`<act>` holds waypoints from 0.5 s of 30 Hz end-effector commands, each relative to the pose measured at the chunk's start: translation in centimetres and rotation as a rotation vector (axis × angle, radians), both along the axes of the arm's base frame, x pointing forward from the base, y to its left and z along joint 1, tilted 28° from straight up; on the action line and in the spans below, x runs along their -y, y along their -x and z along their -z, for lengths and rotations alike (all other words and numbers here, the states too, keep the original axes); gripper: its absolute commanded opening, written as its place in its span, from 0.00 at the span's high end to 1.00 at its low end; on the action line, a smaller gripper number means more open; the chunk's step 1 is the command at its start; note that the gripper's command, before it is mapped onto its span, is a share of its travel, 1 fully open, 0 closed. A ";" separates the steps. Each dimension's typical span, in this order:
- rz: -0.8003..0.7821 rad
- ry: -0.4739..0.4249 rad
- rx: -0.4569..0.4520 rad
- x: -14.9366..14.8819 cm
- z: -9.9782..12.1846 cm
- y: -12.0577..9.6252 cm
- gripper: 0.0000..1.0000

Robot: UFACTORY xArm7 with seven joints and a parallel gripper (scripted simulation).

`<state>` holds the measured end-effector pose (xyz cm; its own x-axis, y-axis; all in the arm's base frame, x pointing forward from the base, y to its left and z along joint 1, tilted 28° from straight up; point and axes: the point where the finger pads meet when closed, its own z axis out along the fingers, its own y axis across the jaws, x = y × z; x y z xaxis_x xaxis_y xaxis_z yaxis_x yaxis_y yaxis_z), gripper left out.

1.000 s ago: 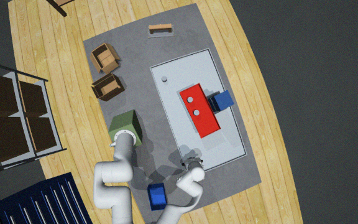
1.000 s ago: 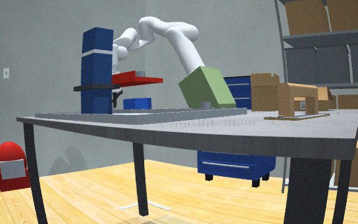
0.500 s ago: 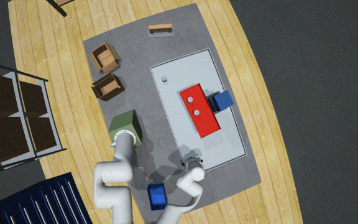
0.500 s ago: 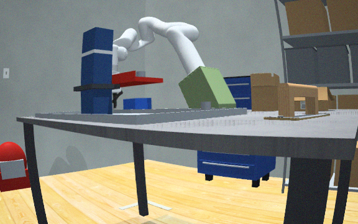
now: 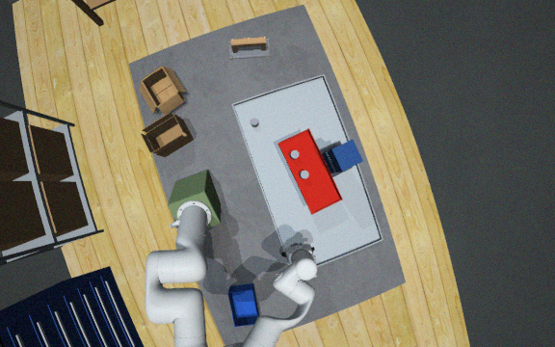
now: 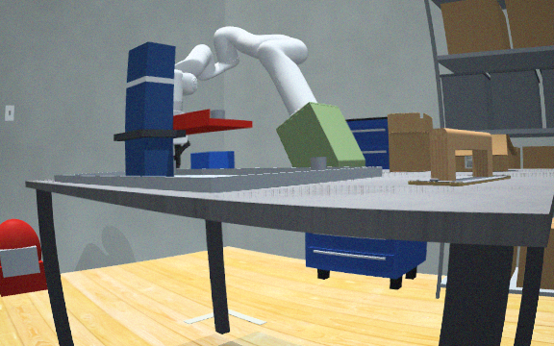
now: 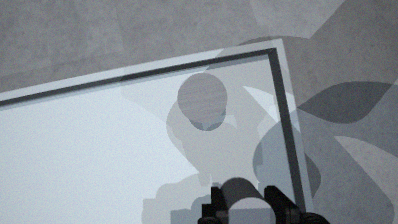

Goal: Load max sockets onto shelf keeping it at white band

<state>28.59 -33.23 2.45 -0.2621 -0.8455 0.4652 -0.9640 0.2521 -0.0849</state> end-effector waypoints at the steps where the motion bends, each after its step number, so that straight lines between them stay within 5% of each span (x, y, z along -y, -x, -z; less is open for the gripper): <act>1: -0.002 0.001 0.002 0.0 0.0 -0.1 1.00; 15: -0.002 0.001 0.002 0.1 0.2 -0.1 1.00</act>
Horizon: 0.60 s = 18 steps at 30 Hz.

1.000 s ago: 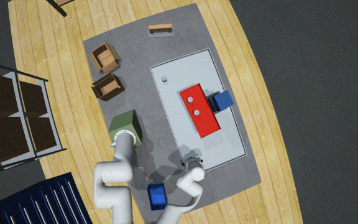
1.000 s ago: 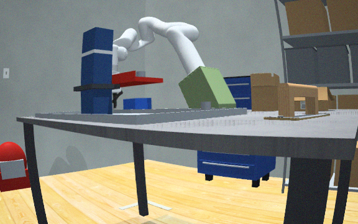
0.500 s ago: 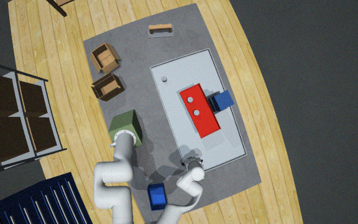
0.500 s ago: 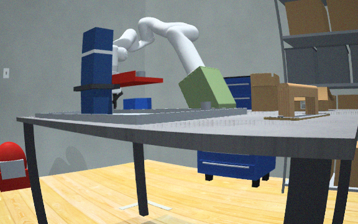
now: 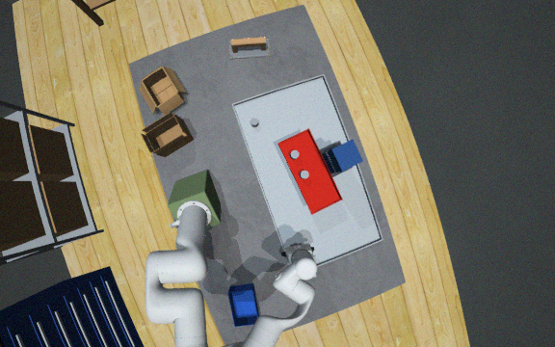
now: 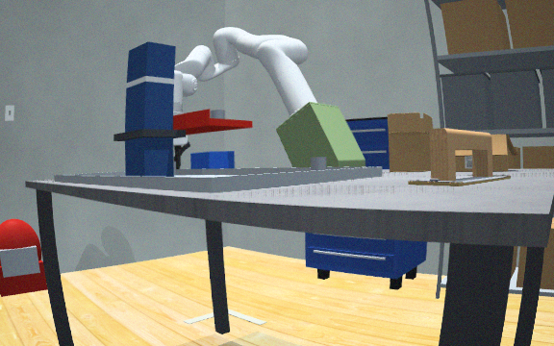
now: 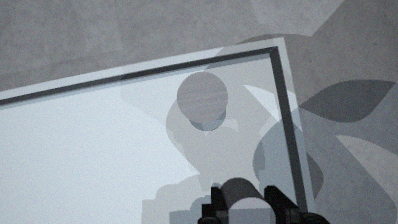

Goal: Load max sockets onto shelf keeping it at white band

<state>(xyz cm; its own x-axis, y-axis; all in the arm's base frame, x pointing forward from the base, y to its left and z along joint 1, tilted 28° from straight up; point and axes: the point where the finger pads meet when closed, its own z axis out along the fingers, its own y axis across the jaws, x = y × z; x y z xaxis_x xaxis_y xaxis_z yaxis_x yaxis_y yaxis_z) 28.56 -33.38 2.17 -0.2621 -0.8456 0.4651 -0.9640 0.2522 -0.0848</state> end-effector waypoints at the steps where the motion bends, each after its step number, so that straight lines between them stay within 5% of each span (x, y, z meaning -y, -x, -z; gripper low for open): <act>1: -0.002 0.001 0.002 0.0 -0.1 -0.1 1.00; 18: -0.002 0.001 0.002 0.1 0.1 -0.1 1.00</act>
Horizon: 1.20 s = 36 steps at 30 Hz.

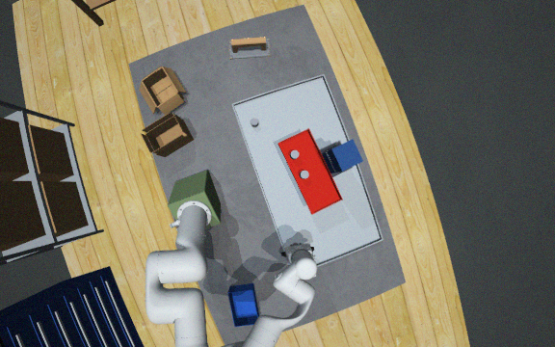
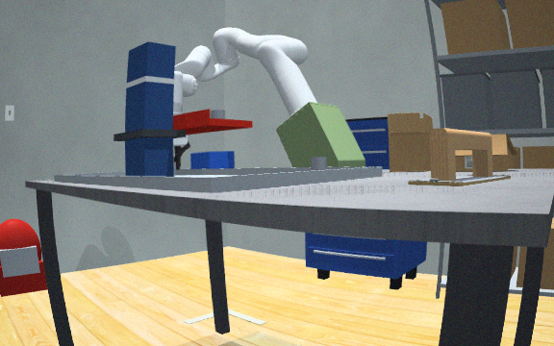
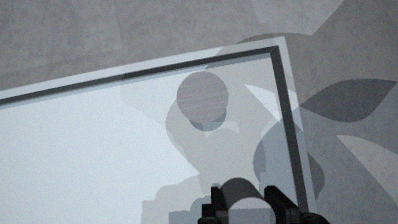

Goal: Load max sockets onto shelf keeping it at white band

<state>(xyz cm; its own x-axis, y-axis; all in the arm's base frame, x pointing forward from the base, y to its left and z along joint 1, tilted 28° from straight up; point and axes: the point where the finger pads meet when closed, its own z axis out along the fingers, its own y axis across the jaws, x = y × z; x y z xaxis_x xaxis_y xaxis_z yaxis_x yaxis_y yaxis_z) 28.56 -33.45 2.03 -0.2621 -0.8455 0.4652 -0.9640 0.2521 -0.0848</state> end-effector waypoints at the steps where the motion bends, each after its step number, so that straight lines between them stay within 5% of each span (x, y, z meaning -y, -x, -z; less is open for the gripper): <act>1: -0.002 0.001 0.002 0.0 -0.1 -0.1 1.00; 10: -0.002 0.001 0.002 0.0 0.0 -0.1 1.00; 11: -0.002 0.001 0.002 0.0 0.0 -0.1 0.48; 36: -0.002 0.001 0.002 0.0 0.0 -0.1 0.48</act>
